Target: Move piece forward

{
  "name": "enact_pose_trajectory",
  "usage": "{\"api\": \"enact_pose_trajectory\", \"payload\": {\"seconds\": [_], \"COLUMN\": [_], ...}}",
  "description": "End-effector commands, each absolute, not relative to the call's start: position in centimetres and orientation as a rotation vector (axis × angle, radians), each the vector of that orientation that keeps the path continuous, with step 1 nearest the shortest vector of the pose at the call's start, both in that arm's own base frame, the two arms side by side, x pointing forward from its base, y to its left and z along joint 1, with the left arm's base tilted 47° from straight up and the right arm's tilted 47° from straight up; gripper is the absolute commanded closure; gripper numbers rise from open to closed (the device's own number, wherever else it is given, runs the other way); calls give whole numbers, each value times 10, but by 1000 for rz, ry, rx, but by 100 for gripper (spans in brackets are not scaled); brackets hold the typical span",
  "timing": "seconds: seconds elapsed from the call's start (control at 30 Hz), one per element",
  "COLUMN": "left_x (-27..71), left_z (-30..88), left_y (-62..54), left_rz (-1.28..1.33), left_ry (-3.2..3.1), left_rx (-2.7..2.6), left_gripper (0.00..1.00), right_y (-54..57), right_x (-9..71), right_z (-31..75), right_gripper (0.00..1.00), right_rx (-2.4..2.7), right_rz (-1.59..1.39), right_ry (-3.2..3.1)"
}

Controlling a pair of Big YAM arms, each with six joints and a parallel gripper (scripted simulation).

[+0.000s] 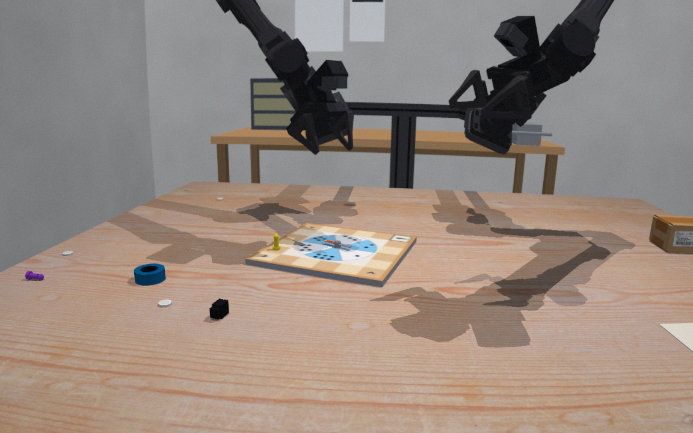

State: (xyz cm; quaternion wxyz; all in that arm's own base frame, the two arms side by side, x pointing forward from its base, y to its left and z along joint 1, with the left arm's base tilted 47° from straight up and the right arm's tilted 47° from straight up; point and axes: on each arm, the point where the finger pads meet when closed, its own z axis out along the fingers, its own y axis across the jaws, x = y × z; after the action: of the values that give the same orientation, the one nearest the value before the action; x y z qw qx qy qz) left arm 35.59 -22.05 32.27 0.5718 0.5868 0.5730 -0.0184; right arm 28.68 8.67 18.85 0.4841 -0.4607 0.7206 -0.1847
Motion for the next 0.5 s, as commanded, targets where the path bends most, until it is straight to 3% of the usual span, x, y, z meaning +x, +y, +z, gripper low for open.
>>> {"api": "enact_pose_trajectory", "payload": {"seconds": [0.0, 0.23, 0.4, 0.47], "left_x": [271, 205, 189, 190], "left_z": [290, 256, 248, 246], "left_y": [-251, -261, -262, -264], "left_rz": [-83, -190, -232, -245], "left_ry": [1202, 1071, 1054, 1068], "left_rx": [1672, 1864, 1896, 1896], "left_gripper": [0, 0, 0, 0], "right_y": [101, 103, 84, 70], "right_x": [283, 282, 302, 315], "right_z": [208, 207, 216, 229], "right_gripper": [0, 0, 57, 61], "right_rx": [-1082, -1103, -885, -754], "right_rz": [-437, -457, -457, -481], "right_ry": [1745, 1741, 1800, 1811]}}
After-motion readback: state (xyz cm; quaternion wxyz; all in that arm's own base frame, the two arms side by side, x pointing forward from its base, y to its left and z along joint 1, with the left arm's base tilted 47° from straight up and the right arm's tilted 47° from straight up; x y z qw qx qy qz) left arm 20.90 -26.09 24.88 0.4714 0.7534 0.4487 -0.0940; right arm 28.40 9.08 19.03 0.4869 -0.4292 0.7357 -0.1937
